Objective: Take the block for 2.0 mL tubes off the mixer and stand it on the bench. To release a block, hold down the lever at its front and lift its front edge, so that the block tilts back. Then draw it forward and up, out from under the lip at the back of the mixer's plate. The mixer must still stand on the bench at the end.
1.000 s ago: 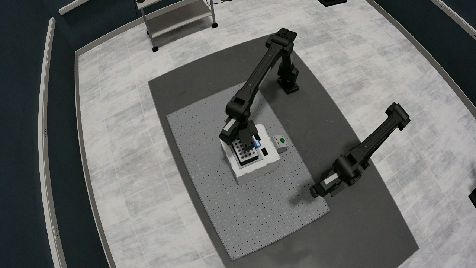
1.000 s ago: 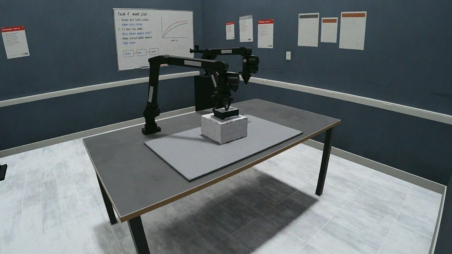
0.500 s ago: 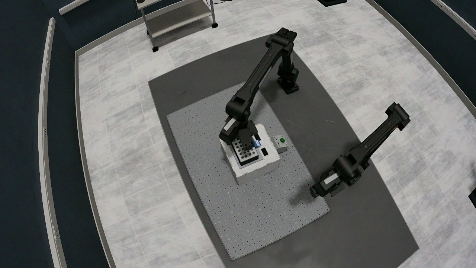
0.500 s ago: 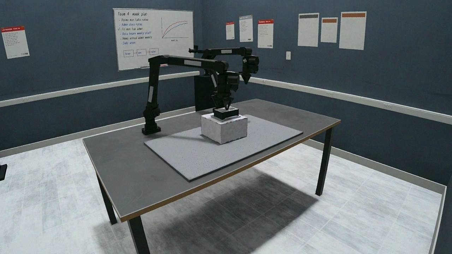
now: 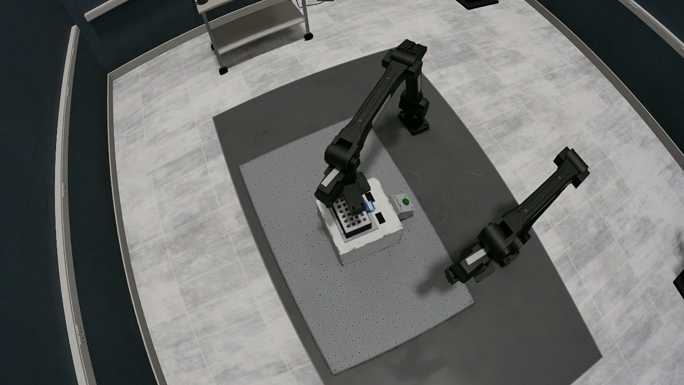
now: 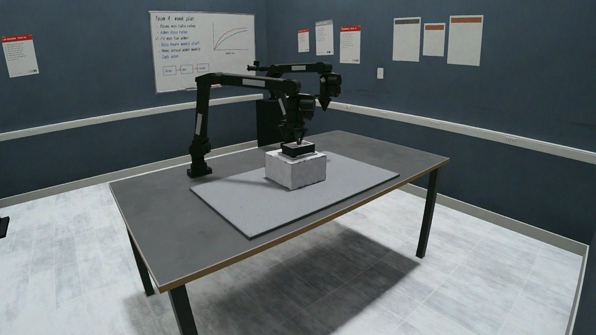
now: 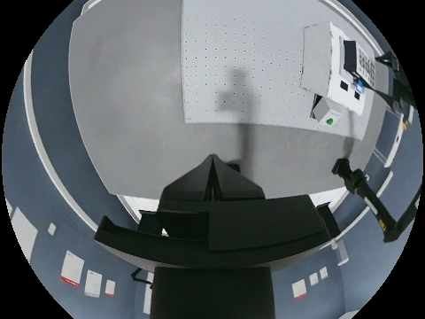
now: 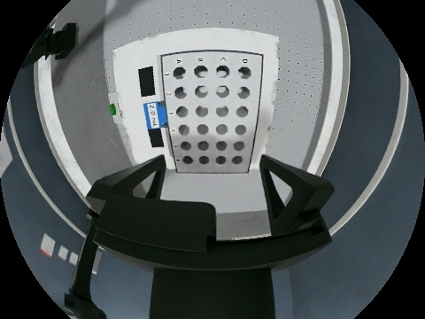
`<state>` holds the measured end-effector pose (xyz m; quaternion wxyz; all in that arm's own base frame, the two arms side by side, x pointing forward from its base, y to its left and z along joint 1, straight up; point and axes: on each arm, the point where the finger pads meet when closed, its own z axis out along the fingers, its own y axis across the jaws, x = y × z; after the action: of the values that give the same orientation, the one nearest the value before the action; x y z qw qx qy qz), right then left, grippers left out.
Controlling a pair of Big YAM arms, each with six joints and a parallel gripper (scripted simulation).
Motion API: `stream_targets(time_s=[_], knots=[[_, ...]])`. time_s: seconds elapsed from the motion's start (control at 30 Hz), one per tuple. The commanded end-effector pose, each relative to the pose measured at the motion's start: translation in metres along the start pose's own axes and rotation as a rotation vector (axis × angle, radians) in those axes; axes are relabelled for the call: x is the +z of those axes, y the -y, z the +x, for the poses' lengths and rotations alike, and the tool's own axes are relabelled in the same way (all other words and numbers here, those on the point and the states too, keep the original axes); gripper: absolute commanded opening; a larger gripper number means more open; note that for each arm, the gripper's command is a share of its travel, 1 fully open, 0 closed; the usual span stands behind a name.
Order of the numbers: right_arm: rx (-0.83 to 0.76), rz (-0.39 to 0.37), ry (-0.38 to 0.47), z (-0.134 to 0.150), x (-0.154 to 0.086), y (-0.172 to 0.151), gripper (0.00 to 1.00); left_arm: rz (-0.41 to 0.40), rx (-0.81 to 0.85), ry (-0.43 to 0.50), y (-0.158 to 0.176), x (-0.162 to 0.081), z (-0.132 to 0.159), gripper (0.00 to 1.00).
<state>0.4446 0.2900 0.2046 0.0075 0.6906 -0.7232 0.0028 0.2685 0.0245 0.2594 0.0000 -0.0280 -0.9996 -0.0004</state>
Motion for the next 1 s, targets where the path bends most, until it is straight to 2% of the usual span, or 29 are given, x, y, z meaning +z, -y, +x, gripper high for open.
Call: stream_targets(time_s=[0.0,0.37,0.6,0.97], knots=[[0.021,0.018,0.011,0.005,-0.016,-0.003,1.0,-0.001,0.007,0.01,0.0,0.0,-0.006,0.0],[0.02,-0.003,-0.004,0.0,0.01,0.004,1.0,-0.001,0.007,0.012,0.0,-0.001,-0.006,0.0],[0.02,0.001,-0.001,-0.004,0.012,0.01,1.0,-0.002,0.008,0.013,0.0,-0.002,-0.007,0.0],[0.02,-0.027,-0.022,0.0,0.03,0.005,1.0,-0.002,0.008,0.015,0.0,-0.002,-0.007,0.0]])
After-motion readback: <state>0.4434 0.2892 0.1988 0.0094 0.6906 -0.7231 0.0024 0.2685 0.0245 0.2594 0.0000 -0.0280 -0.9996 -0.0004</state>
